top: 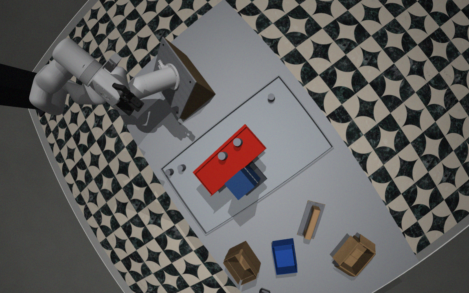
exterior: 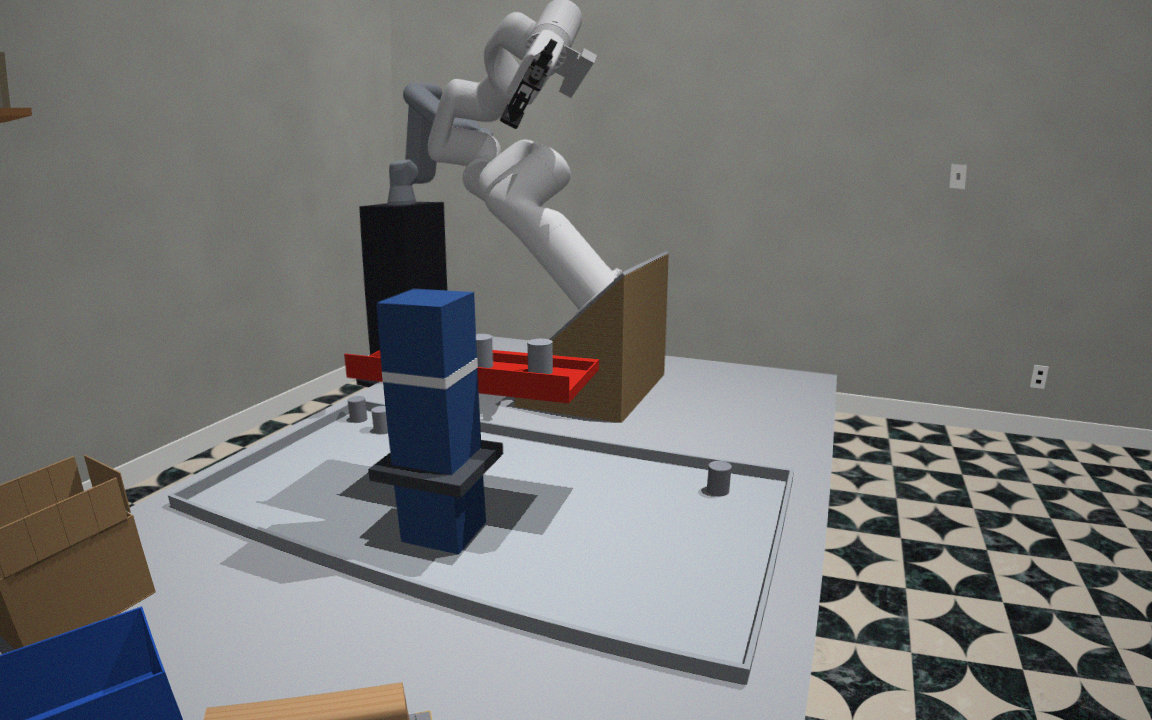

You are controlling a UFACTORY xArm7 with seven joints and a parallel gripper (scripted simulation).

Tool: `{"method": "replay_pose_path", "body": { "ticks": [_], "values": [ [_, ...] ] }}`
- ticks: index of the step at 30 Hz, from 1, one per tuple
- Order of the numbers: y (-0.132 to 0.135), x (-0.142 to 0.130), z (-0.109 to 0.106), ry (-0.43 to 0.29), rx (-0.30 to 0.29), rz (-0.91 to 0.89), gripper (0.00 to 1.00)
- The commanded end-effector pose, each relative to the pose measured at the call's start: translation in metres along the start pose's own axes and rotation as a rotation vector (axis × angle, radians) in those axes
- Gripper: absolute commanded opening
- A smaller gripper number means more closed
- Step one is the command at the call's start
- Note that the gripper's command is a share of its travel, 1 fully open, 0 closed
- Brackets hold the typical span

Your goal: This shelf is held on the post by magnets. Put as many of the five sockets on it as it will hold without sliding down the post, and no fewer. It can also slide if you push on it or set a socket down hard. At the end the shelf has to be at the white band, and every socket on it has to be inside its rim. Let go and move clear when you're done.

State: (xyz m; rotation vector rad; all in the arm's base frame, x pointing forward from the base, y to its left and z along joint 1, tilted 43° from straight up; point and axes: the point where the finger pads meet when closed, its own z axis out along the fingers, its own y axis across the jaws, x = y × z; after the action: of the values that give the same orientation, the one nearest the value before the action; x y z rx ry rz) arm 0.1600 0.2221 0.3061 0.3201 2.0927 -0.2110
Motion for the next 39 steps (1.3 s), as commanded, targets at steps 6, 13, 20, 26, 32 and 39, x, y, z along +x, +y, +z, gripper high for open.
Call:
{"method": "replay_pose_path", "body": {
  "ticks": [6,13,20,26,32,39],
  "values": [
    [0.001,0.000,0.001,0.002,0.005,0.005,1.00],
    [0.003,0.012,0.058,0.057,0.196,0.121,1.00],
    [-0.009,0.032,0.124,0.131,0.415,0.272,1.00],
    [-0.024,0.050,0.166,0.188,0.565,0.389,1.00],
    [-0.046,0.075,0.208,0.258,0.740,0.540,1.00],
    [-0.057,0.088,0.225,0.293,0.825,0.618,1.00]
  ]
}}
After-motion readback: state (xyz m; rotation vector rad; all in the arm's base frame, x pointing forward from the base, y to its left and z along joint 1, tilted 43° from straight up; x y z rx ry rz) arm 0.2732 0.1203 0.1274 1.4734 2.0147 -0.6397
